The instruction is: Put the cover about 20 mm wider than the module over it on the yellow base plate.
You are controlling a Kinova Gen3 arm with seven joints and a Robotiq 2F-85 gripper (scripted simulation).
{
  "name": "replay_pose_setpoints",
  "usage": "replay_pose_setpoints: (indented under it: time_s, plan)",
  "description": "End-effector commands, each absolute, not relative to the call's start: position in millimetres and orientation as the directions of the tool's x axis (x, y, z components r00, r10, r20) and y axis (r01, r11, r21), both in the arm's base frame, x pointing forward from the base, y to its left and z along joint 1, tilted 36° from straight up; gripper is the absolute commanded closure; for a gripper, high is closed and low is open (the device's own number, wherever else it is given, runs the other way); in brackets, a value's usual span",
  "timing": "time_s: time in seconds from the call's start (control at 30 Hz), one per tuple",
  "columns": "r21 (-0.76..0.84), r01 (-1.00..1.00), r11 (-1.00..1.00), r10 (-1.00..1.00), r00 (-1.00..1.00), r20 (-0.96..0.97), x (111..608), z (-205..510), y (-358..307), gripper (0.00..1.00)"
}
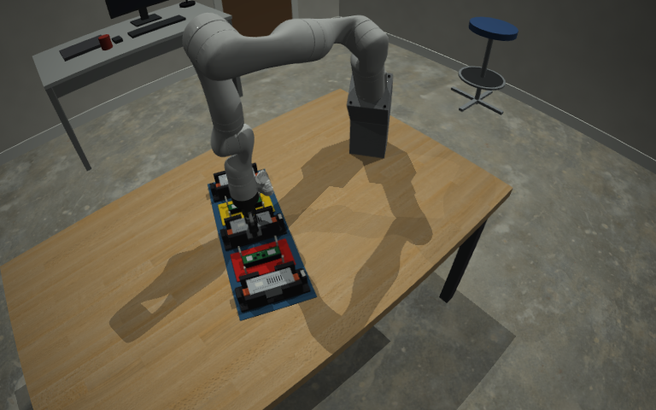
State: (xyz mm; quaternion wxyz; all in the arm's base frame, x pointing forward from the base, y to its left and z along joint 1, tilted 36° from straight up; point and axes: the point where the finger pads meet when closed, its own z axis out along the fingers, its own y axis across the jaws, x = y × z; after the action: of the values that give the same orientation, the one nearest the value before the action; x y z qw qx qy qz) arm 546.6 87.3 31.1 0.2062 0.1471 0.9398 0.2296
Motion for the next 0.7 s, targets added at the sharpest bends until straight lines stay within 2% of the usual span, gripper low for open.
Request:
replay_pose_setpoints:
  time_s: [0.0, 0.4, 0.43, 0.67]
  plan:
    - [0.492, 0.182, 0.851, 0.372, -0.871, -0.321, 547.0, 31.8, 86.8, 0.30]
    - [0.492, 0.182, 0.851, 0.372, -0.871, -0.321, 547.0, 31.8, 86.8, 0.30]
    - [0.492, 0.182, 0.851, 0.372, -0.871, -0.321, 547.0, 31.8, 86.8, 1.00]
    - [0.492, 0.182, 0.851, 0.372, -0.871, -0.321, 547.0, 31.8, 86.8, 1.00]
